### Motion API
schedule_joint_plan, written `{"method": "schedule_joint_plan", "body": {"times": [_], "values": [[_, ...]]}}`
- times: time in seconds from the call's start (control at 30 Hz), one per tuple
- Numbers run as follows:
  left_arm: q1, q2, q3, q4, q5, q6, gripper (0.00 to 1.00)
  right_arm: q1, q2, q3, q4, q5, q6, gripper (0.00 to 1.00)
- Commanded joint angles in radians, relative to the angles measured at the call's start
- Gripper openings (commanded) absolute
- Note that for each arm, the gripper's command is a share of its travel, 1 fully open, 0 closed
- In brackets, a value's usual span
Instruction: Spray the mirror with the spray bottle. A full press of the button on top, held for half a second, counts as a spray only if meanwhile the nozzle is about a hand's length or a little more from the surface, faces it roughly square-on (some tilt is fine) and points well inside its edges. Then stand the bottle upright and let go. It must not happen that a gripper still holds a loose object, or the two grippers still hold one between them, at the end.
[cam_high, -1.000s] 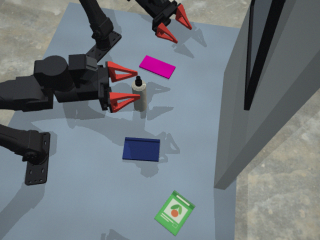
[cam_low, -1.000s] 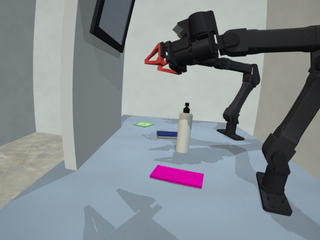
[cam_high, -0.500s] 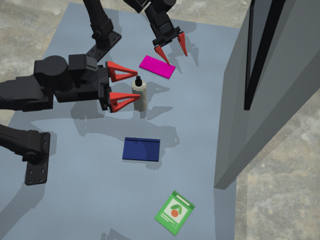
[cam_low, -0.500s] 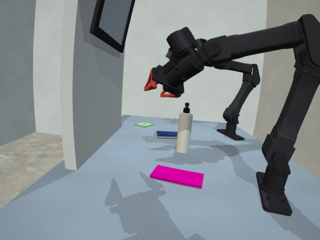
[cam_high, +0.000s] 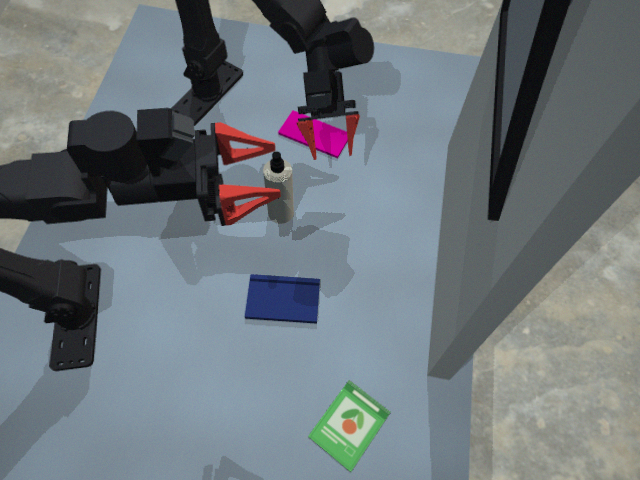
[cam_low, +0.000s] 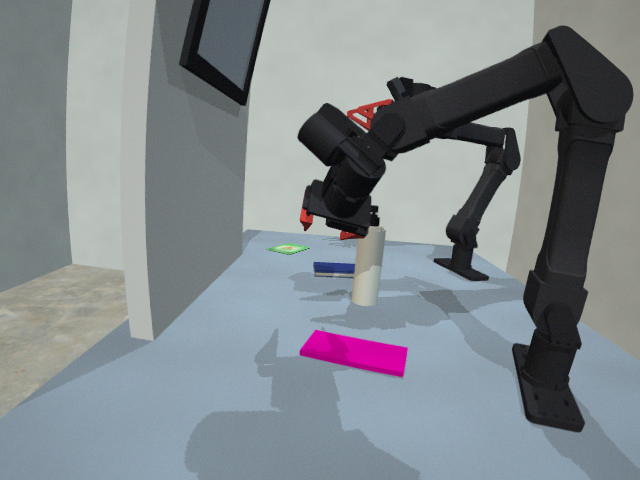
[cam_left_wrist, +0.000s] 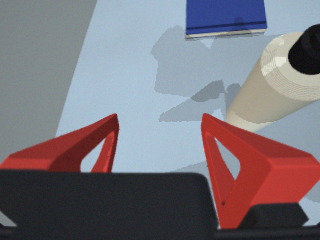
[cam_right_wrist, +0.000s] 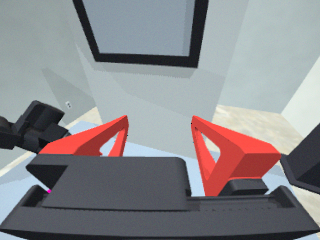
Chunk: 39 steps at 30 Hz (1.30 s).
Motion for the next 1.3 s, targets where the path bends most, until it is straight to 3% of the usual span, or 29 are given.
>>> {"method": "schedule_joint_plan", "body": {"times": [0.0, 0.6, 0.87, 1.27], "values": [[0.012, 0.051, 0.026, -0.092, 0.134, 0.161, 0.69, -0.004, -0.013, 0.009, -0.01, 0.0, -0.002, 0.76], [0.03, 0.289, 0.042, -0.29, 0.42, 0.572, 0.69, -0.004, -0.013, 0.009, -0.01, 0.0, -0.002, 0.76], [0.032, 0.36, 0.055, -0.359, 0.48, 0.685, 0.69, -0.004, -0.013, 0.009, -0.01, 0.0, -0.002, 0.76], [0.03, 0.369, 0.055, -0.383, 0.459, 0.685, 0.69, -0.004, -0.013, 0.009, -0.01, 0.0, -0.002, 0.76]]}}
